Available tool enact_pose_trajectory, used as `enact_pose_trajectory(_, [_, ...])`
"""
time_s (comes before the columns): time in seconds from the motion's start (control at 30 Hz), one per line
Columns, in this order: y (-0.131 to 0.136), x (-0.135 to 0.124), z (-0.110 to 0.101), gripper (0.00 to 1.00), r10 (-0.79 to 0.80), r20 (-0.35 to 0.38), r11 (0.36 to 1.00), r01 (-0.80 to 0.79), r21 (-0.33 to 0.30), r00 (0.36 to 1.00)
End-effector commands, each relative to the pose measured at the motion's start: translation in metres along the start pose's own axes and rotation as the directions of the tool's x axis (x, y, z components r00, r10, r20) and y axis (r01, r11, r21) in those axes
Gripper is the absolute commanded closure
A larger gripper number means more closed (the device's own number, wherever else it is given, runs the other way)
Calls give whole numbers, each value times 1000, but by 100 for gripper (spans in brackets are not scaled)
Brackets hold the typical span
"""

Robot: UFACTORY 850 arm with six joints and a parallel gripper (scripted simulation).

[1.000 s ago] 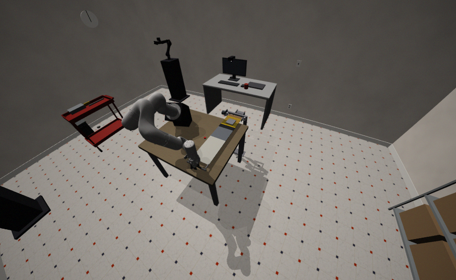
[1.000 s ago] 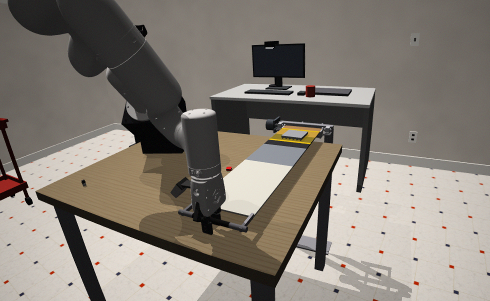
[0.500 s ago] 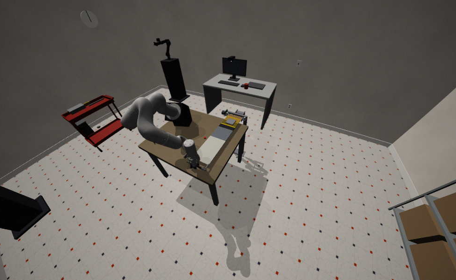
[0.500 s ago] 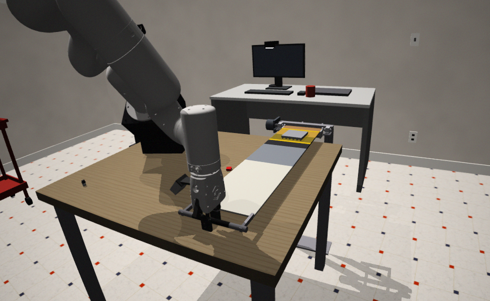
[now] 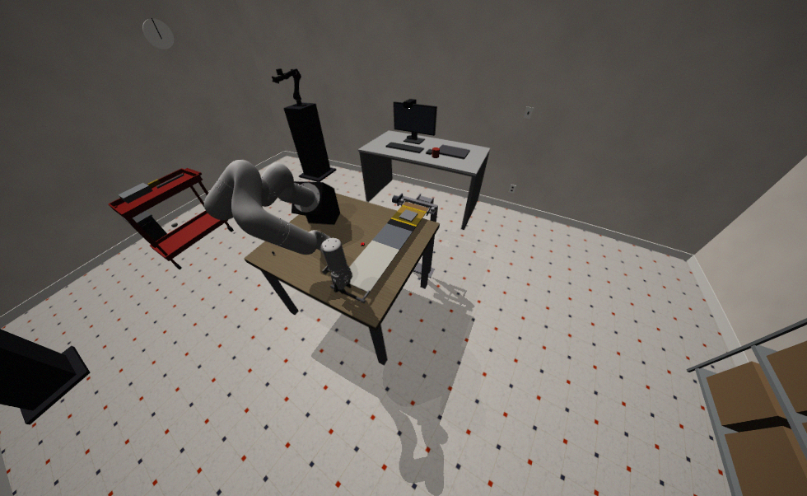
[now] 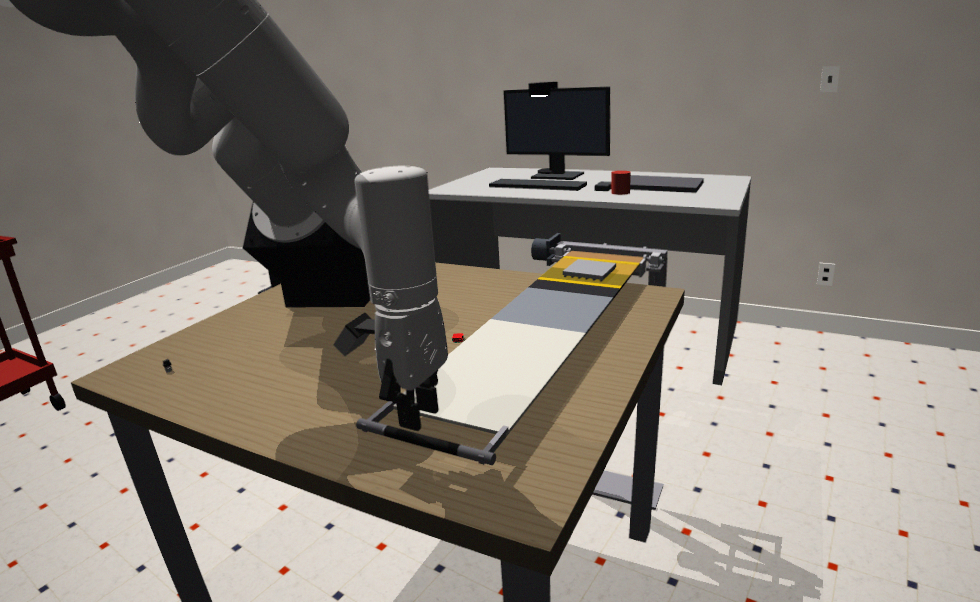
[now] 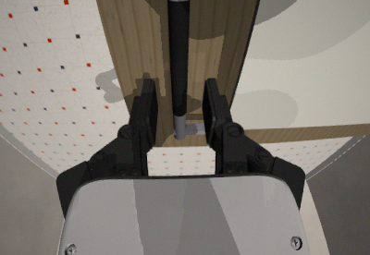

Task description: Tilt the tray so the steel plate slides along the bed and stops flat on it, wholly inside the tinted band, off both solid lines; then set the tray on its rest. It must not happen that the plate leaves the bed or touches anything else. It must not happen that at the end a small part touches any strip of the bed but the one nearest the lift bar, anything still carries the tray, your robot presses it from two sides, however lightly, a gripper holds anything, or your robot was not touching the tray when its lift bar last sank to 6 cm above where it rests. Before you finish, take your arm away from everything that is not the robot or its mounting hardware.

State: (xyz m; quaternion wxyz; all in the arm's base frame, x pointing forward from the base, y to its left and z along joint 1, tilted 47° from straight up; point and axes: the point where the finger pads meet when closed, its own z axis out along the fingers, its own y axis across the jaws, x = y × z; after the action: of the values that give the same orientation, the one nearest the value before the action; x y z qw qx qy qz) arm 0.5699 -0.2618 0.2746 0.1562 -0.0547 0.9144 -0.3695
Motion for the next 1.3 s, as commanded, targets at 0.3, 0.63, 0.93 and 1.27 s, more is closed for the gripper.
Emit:
enact_pose_trajectory(0.3, [-1, -1, -48, 60, 1, 1, 1000, -1, 1, 1000])
enact_pose_trajectory(0.63, [-1, -1, -57, 60, 1, 1, 1000, -1, 1, 1000])
enact_pose_trajectory(0.93, [-1, -1, -57, 0, 1, 1, 1000, -1, 1, 1000])
enact_pose_trajectory(1.27, [-1, -1, -57, 0, 1, 1, 1000, -1, 1, 1000])
